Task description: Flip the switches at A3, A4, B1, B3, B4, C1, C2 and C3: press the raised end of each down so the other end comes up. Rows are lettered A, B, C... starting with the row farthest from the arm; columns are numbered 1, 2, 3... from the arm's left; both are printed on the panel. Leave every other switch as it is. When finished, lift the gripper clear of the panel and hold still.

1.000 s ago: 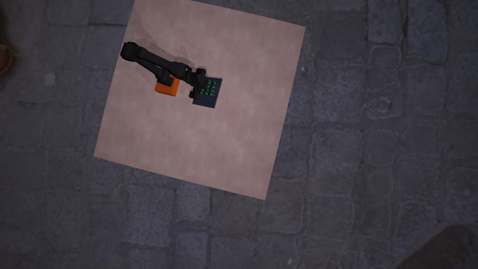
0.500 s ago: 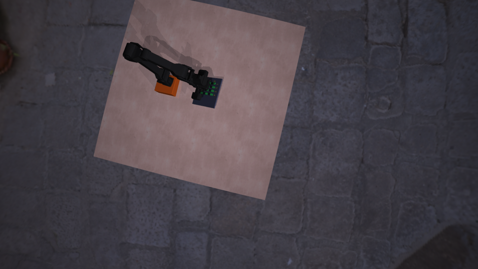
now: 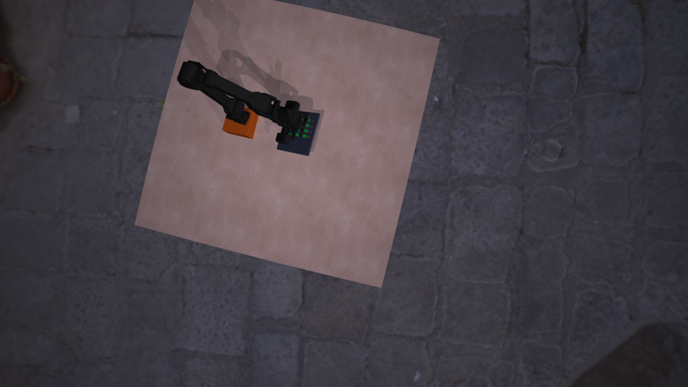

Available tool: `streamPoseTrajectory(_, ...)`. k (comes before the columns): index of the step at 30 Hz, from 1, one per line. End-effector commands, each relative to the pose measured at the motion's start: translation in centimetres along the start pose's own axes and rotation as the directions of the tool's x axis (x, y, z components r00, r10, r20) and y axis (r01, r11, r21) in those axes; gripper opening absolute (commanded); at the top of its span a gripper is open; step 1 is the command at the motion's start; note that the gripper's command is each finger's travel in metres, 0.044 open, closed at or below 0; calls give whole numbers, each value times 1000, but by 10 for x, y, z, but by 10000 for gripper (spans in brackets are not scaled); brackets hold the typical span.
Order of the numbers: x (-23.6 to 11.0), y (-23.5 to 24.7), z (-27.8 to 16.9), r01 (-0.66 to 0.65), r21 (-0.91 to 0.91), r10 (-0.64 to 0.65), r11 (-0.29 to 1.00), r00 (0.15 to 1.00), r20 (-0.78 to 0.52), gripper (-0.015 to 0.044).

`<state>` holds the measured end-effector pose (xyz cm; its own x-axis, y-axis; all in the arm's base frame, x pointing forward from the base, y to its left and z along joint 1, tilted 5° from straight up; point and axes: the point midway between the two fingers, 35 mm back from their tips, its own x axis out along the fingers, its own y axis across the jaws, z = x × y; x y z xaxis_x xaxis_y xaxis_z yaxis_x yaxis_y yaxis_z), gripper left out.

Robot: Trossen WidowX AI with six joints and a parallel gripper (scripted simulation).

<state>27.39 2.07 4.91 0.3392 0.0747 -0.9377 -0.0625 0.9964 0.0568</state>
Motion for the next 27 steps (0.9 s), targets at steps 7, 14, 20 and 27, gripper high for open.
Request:
streamPoseTrajectory(7,1,0,0,-2,3,2,1000,1000,1,0)
streamPoseTrajectory(14,2,0,0,-2,3,2,1000,1000,1,0)
streamPoseTrajectory(20,3,0,0,-2,3,2,1000,1000,1,0)
streamPoseTrajectory(27,4,0,0,-2,3,2,1000,1000,1,0)
